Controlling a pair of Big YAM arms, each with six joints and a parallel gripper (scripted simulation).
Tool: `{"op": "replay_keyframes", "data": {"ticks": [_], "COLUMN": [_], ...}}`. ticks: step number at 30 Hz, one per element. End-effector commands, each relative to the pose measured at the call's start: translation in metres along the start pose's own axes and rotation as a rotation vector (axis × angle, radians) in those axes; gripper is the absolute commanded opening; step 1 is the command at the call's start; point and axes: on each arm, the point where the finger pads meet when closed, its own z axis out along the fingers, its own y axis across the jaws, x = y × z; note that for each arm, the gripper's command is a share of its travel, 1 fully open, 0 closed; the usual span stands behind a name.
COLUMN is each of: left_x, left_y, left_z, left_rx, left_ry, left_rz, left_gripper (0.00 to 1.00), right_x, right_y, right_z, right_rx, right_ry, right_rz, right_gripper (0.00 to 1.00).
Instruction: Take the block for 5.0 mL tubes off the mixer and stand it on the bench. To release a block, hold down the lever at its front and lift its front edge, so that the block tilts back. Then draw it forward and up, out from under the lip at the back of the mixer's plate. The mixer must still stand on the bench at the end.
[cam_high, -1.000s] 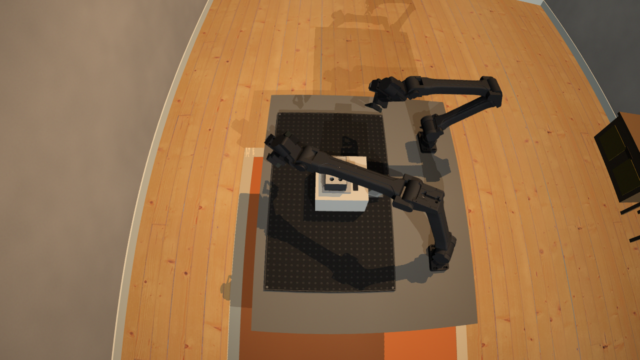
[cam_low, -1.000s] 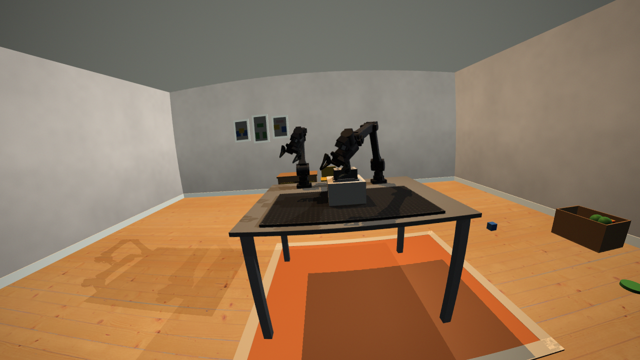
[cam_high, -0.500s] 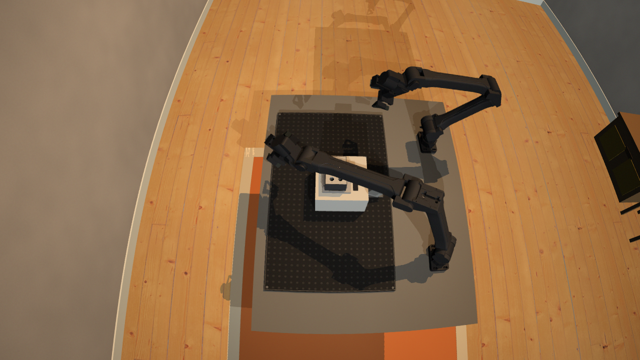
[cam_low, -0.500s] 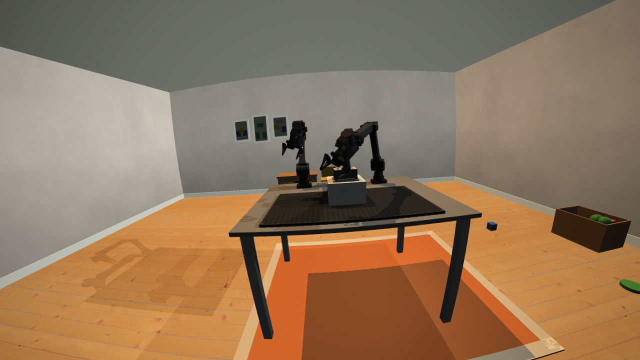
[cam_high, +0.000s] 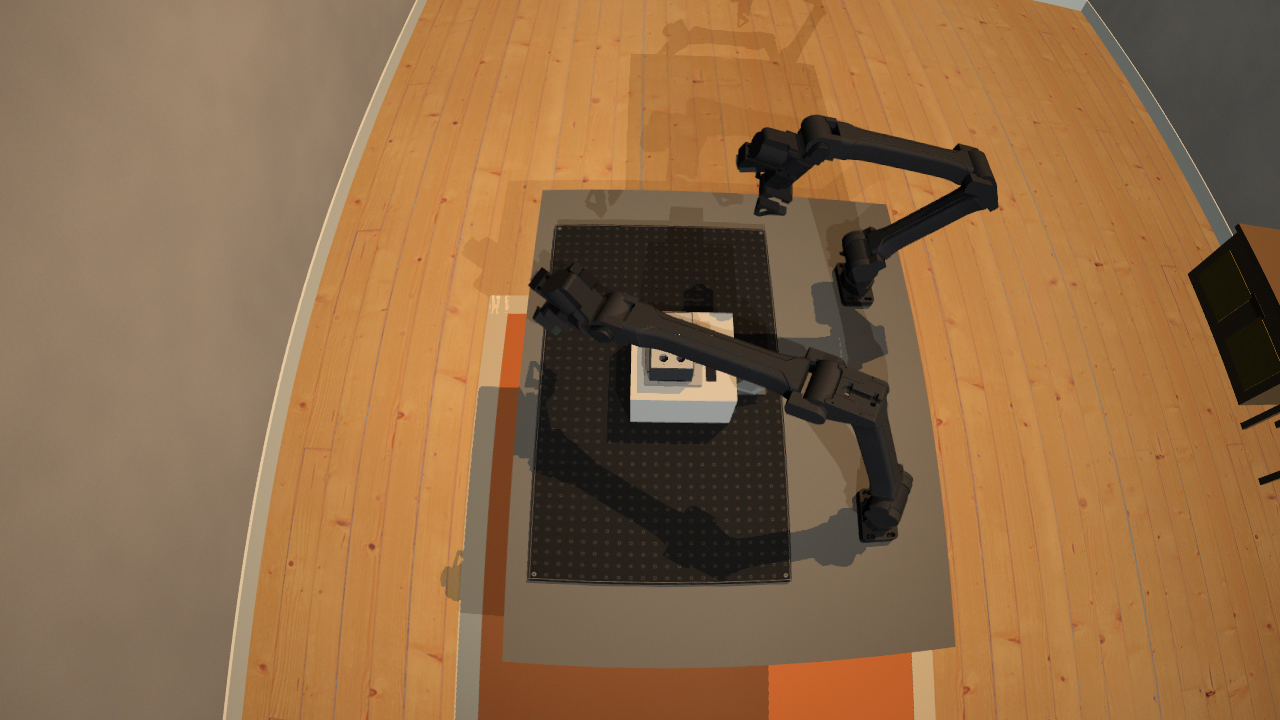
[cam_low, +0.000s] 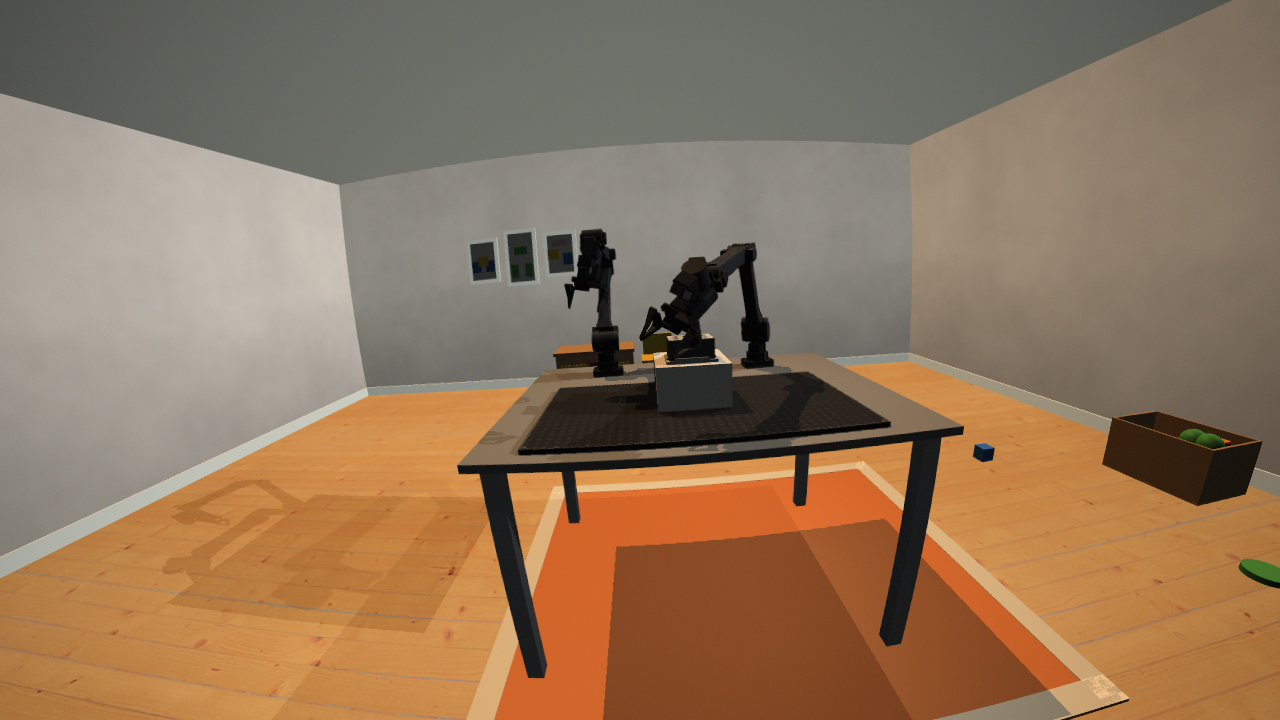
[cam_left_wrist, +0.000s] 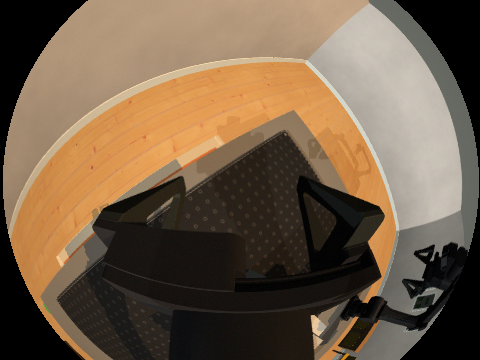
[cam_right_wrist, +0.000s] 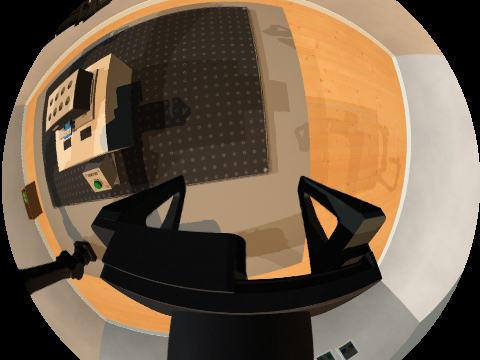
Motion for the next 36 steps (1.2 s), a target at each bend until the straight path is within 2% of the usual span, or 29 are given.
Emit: {"op": "replay_keyframes", "data": {"ticks": [1,5,8,15,16,22,25,31,34,36], "left_x": [-0.021,-0.021,-0.021,-0.021,-0.020,-0.022,-0.026,-0.022,-0.013,-0.006], "left_y": [-0.006,-0.006,-0.006,-0.006,-0.001,0.015,0.013,0.018,0.031,0.040], "left_z": [-0.014,-0.014,-0.014,-0.014,-0.021,-0.069,-0.073,-0.108,-0.119,-0.127], "left_rx": [0.004,0.004,0.004,0.005,-0.024,-0.138,-0.143,-0.213,-0.207,-0.255], "left_ry": [-0.046,-0.046,-0.046,-0.046,-0.030,0.031,0.026,0.082,0.080,0.122], "left_rz": [0.023,0.023,0.023,0.022,0.010,-0.041,-0.039,-0.078,-0.071,-0.095], "left_gripper": [1.00,1.00,1.00,1.00,0.00,0.00,0.00,0.00,0.00,0.00], "right_x": [-0.016,-0.019,-0.019,-0.019,-0.018,-0.021,-0.022,-0.017,-0.016,-0.016], "right_y": [-0.008,-0.009,-0.008,-0.010,-0.010,-0.010,-0.010,-0.003,-0.002,-0.005], "right_z": [-0.011,-0.016,-0.018,-0.007,-0.006,-0.014,-0.014,-0.016,-0.016,-0.015], "right_rx": [-0.019,-0.064,-0.072,-0.151,-0.162,-0.226,-0.230,-0.221,-0.215,-0.209], "right_ry": [0.037,0.083,0.081,0.235,0.256,0.321,0.321,0.312,0.301,0.298], "right_rz": [-0.015,-0.032,-0.035,-0.060,-0.066,-0.084,-0.077,-0.078,-0.072,-0.054], "right_gripper": [1.00,1.00,1.00,1.00,1.00,1.00,1.00,1.00,1.00,1.00]}}
